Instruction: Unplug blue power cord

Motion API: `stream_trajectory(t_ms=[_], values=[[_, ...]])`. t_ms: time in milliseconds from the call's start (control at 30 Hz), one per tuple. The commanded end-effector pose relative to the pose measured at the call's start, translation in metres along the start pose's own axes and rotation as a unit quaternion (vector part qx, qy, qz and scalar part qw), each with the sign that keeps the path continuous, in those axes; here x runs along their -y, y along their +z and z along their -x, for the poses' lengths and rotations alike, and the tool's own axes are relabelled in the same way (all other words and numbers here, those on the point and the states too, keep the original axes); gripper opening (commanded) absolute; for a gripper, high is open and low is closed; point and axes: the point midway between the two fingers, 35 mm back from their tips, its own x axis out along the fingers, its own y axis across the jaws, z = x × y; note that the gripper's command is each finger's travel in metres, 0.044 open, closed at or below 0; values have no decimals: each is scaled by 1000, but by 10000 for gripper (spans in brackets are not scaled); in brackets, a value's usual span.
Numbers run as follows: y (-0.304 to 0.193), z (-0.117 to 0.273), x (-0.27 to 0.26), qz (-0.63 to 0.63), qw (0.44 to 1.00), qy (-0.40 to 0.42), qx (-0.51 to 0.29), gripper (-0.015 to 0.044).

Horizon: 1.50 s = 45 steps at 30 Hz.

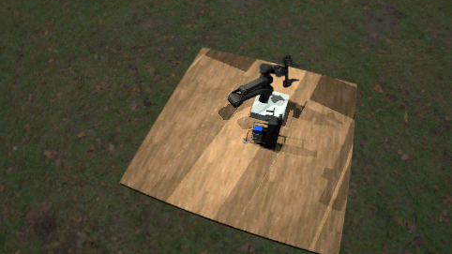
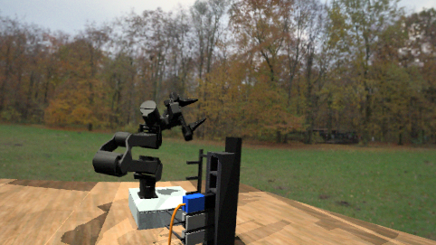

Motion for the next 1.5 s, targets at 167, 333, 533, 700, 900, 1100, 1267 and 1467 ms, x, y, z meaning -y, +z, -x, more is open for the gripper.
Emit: stream_trajectory(t_ms=[167,333,533,700,900,1100,1267,1467], values=[[-1,-12,-5,45,999,-7,11,243],[2,-35,-9,108,993,-30,30,160],[13,-65,-6,168,982,-73,52,160],[27,-89,4,205,969,-119,65,160],[48,-111,20,232,953,-176,80,160],[79,-130,43,246,932,-248,96,160],[113,-139,67,244,910,-316,113,160],[162,-138,99,223,876,-404,140,160]])
